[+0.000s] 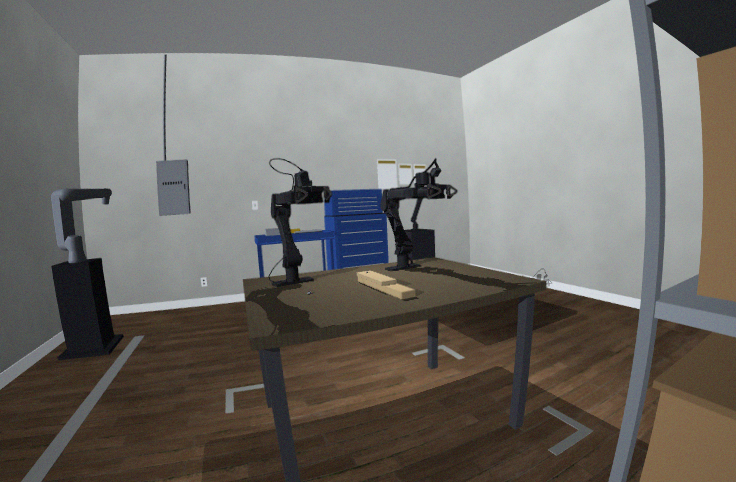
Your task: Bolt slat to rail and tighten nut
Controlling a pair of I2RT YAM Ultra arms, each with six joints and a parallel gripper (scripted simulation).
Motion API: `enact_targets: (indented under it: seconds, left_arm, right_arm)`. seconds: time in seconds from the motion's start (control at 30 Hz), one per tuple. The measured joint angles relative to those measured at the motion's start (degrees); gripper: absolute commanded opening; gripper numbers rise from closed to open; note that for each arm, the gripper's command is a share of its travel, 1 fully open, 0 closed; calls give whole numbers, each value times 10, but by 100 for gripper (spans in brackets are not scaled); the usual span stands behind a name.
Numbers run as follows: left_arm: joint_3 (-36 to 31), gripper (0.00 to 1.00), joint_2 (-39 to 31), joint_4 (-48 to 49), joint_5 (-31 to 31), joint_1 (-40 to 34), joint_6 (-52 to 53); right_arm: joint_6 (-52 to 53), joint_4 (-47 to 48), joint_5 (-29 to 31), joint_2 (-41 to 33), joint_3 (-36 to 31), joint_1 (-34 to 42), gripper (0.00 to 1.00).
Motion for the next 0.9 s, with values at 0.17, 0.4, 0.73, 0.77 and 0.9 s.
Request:
enact_targets:
  seconds: [0.17, 0.4, 0.73, 0.77, 0.9]
  left_arm:
    - [0, 100, 0, 0, 0, 0, 0]
    - [0, 100, 0, 0, 1, 0, 0]
    - [0, 100, 0, 0, 1, 0, 0]
    - [0, 100, 0, 0, 1, 0, 0]
    - [0, 100, 0, 0, 1, 0, 0]
  right_arm:
    - [0, 0, 0, 0, 0, 0, 100]
    - [0, 0, 0, 0, 0, 0, 100]
    - [-25, -8, -4, 9, 0, 0, 100]
    - [-33, -12, -4, 13, 0, 0, 100]
    - [-70, -34, -5, 28, 0, -1, 100]
